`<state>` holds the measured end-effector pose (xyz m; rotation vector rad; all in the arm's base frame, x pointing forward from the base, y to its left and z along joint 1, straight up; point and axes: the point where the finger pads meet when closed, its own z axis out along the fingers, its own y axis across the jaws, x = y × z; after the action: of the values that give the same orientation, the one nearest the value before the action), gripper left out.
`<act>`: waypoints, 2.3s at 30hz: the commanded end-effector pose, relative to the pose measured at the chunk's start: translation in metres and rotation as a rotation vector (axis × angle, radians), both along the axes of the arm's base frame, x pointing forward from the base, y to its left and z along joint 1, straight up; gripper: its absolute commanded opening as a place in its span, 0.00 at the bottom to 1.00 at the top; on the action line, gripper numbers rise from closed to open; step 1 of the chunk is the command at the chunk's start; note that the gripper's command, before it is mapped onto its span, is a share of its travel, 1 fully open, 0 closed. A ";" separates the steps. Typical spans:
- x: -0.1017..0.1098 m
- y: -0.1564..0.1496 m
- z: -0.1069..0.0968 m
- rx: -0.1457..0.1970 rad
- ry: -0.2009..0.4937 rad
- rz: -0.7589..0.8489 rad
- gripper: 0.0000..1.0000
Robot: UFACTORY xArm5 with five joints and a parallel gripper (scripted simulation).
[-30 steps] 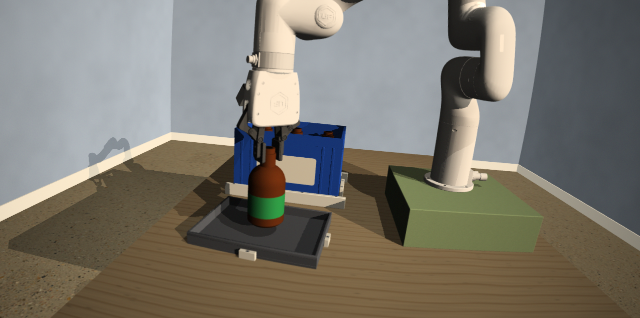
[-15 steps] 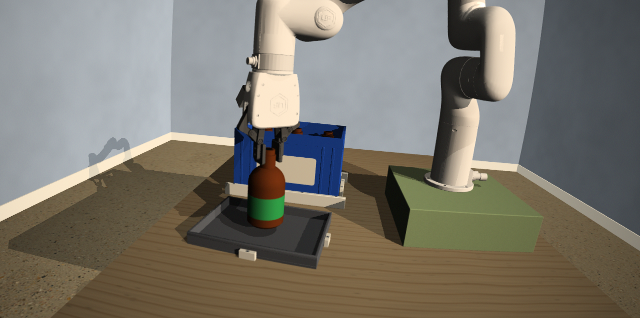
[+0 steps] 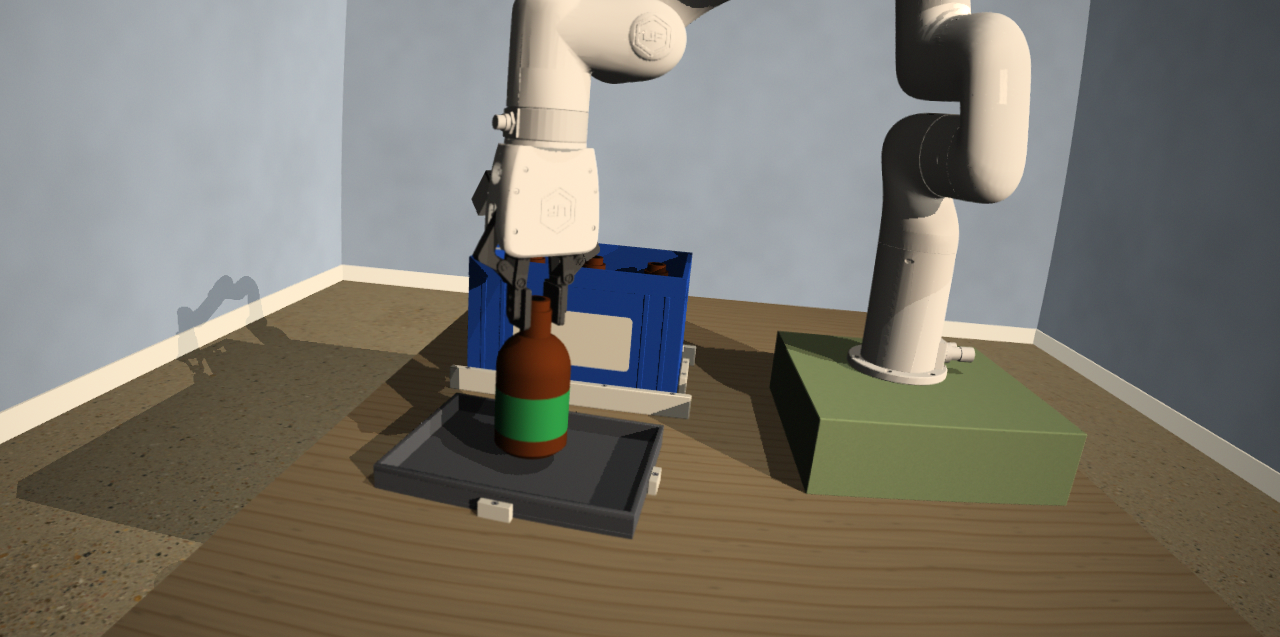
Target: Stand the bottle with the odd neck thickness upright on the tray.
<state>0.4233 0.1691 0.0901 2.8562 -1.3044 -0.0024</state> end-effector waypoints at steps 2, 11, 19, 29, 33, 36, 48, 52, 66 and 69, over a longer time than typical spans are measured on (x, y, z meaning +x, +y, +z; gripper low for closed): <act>0.001 0.001 0.001 0.002 -0.004 0.000 0.00; 0.001 0.001 0.000 0.002 -0.004 0.000 0.00; 0.001 0.001 -0.003 0.002 -0.004 0.000 0.00; 0.001 0.001 -0.007 0.002 -0.004 0.000 0.00; 0.001 0.001 -0.009 0.002 -0.004 0.000 0.00; 0.001 0.001 -0.010 0.002 -0.004 0.000 0.00; 0.001 0.001 -0.014 0.002 -0.004 0.000 0.00; 0.001 0.001 -0.016 0.002 -0.004 0.000 0.00; 0.002 0.001 -0.018 0.002 -0.004 0.000 0.00; 0.002 0.001 -0.018 0.002 -0.004 0.000 0.00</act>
<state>0.4235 0.1695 0.0711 2.8562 -1.3044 -0.0024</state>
